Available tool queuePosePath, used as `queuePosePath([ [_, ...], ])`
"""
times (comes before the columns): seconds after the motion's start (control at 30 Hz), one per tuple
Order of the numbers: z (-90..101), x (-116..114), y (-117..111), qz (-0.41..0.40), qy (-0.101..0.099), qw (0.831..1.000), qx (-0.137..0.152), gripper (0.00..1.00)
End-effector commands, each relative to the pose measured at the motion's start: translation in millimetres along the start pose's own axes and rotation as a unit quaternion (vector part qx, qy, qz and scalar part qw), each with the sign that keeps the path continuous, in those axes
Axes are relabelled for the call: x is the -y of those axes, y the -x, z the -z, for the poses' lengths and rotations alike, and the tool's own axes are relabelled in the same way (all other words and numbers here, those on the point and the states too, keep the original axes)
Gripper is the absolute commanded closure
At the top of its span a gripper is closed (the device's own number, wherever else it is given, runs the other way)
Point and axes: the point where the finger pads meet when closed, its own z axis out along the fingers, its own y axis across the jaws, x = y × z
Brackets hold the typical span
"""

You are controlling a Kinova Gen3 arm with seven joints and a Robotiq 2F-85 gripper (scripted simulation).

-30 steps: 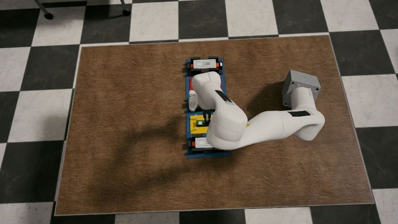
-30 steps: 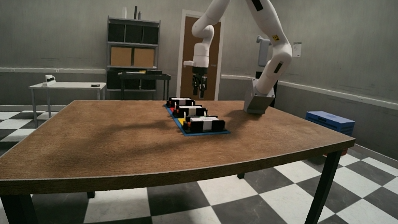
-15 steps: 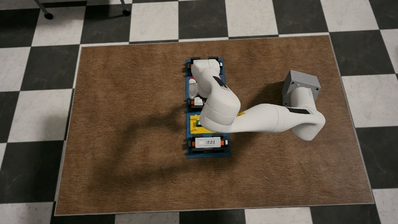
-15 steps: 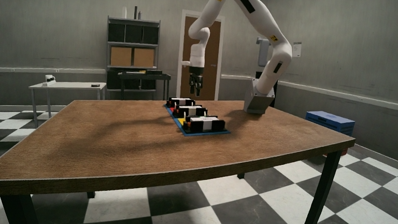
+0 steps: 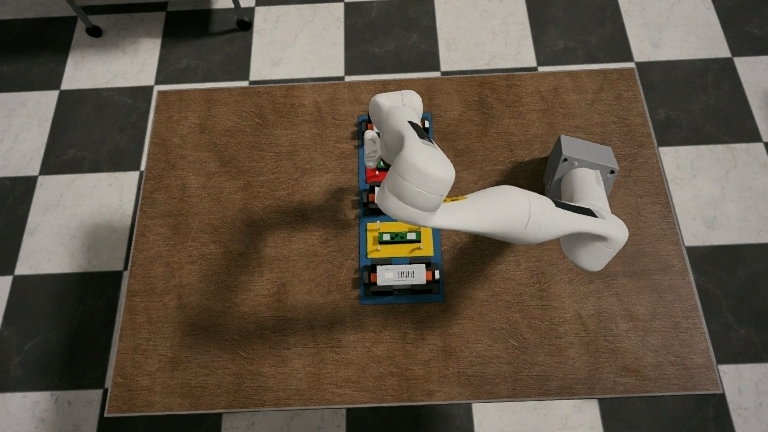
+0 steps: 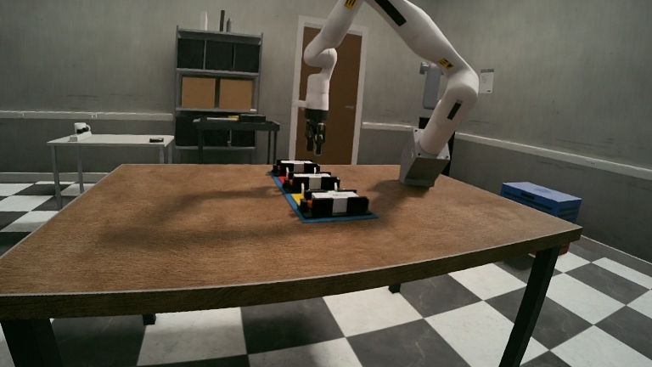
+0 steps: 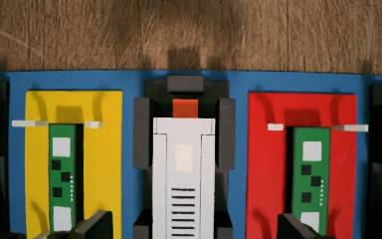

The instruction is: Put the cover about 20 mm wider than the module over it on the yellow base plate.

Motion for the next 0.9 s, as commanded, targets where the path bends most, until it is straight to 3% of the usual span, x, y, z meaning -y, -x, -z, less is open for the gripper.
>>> queuePosePath([
  [0.0, 0.8, -1.0, -0.4, 0.0, 0.001, 1.0, -0.001, 0.0],
  [0.87, 0.9, 1.7, -0.6, 0.0, 0.001, 1.0, -0.001, 0.0],
])
